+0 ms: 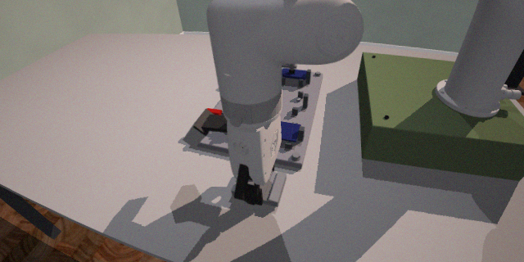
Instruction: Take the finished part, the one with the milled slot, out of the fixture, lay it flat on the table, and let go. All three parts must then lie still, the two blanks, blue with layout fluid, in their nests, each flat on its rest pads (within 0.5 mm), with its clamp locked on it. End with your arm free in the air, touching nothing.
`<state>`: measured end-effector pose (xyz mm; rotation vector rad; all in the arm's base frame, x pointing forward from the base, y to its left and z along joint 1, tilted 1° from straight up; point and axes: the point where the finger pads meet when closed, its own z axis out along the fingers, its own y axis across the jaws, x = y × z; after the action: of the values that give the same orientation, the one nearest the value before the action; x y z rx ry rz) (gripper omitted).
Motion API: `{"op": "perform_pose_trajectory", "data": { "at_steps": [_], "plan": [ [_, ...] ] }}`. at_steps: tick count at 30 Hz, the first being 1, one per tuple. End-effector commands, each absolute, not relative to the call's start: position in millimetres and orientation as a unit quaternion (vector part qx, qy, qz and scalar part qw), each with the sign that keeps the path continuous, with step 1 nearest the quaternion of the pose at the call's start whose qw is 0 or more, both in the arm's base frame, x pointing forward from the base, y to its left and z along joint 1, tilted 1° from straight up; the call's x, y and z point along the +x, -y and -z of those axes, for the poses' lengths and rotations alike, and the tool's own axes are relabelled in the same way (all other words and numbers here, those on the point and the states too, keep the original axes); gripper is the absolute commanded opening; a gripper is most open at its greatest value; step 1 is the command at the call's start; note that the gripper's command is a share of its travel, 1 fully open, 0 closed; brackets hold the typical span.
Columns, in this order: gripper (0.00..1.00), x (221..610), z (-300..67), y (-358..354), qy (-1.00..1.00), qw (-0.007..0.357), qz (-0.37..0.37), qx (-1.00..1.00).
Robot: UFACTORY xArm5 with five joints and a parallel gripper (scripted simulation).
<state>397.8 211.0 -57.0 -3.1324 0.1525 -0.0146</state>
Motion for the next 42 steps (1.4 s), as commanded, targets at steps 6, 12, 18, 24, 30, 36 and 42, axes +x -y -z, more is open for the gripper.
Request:
{"op": "perform_pose_trajectory", "data": {
  "at_steps": [6,12,18,24,30,36,42],
  "plan": [
    [0.0,399.1,58.0,-211.7,-0.049,0.004,0.006,-0.999],
    [0.0,399.2,58.9,-211.7,-0.049,0.004,0.006,-0.999],
    [0.0,399.2,59.0,-211.7,-0.049,0.004,0.006,-0.999],
    [0.0,399.2,59.0,-211.7,-0.049,0.004,0.006,-0.999],
    [0.95,399.2,59.0,-211.7,-0.049,0.004,0.006,-0.999],
    [0.95,399.0,59.1,-211.7,-0.049,0.004,0.006,-0.999],
    [0.95,399.0,59.1,-211.7,-0.049,0.004,0.006,-0.999]
  ]
}}
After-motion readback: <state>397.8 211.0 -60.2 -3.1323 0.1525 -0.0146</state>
